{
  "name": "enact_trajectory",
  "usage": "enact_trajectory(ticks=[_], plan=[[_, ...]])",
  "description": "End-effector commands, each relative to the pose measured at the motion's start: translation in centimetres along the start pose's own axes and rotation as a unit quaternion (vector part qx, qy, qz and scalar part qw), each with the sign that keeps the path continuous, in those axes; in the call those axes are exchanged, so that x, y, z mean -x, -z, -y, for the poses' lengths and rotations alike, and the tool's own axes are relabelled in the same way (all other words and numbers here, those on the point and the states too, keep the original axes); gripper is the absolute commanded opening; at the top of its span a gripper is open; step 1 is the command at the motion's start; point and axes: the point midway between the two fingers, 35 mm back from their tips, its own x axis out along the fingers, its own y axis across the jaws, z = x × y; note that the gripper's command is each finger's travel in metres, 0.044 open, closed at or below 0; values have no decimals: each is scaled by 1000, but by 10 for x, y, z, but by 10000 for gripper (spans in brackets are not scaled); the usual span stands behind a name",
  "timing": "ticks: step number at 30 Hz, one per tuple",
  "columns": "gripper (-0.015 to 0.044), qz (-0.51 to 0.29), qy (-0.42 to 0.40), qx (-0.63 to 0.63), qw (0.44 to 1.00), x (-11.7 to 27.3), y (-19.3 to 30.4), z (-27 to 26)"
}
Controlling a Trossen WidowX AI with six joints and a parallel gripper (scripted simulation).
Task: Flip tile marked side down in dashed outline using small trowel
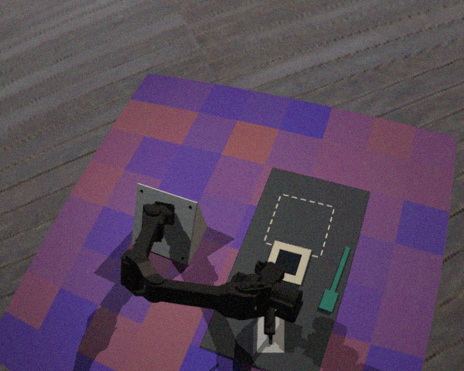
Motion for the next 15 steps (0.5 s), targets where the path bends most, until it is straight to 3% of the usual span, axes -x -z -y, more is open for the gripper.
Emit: enact_trajectory(ticks=[1, 15], plan=[[300, 14, 8, -60, 998, -3, 0, -2], [300, 69, 40, -275, 958, -9, -1, -6]])
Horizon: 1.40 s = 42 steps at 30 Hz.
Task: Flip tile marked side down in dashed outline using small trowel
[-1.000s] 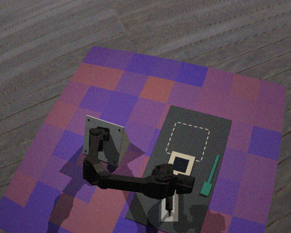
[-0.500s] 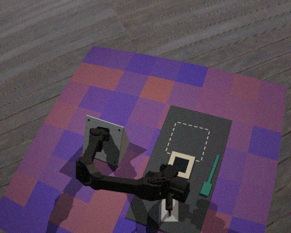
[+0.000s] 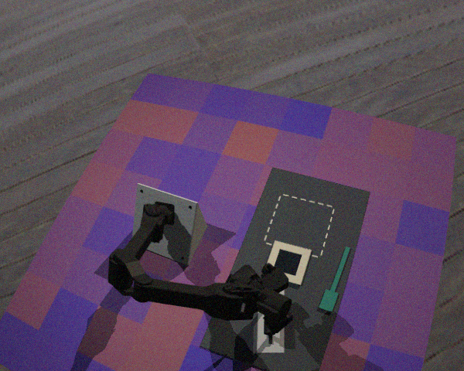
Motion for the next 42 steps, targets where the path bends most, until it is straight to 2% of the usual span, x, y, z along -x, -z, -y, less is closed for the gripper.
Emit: enact_trajectory(ticks=[1, 15, 26, 42], plan=[[300, 16, 5, -58, 998, -2, 1, -2], [300, 86, 18, -281, 956, -6, 2, -6], [300, 109, 23, -375, 920, -7, 10, -13], [300, 184, -2, -595, 782, -14, 16, -20]])
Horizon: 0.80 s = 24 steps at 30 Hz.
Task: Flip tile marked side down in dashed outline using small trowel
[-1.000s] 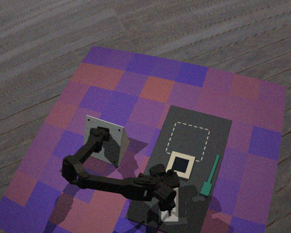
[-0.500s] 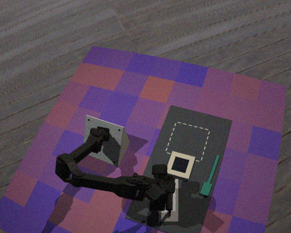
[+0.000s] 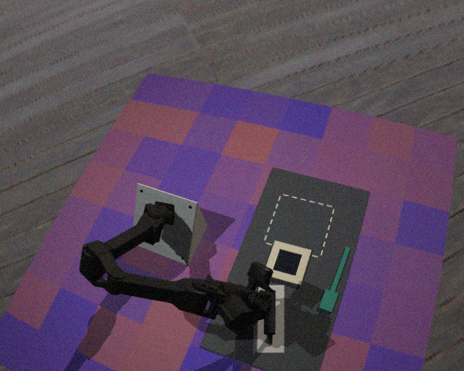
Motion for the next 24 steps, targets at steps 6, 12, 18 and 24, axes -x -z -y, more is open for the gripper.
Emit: enact_trajectory(ticks=[6, 12, 18, 24], plan=[[300, 35, -19, -141, 989, -1, 8, 4], [300, 58, -35, -235, 970, -1, 13, 7], [300, 80, -54, -325, 941, 0, 18, 9], [300, 100, -77, -410, 904, 1, 23, 12]])
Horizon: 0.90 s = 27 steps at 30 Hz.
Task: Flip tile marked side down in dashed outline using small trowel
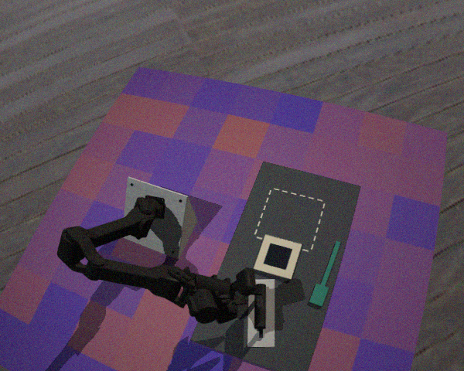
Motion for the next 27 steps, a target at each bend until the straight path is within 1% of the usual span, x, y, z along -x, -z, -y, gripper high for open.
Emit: enact_trajectory(ticks=[1, 5, 10, 27], plan=[[300, 10, -15, -56, 998, 2, 2, 4], [300, 17, -25, -92, 995, 4, 3, 5], [300, 17, -25, -92, 995, 3, 3, 5], [300, 17, -25, -92, 995, -23, -1, 3]])
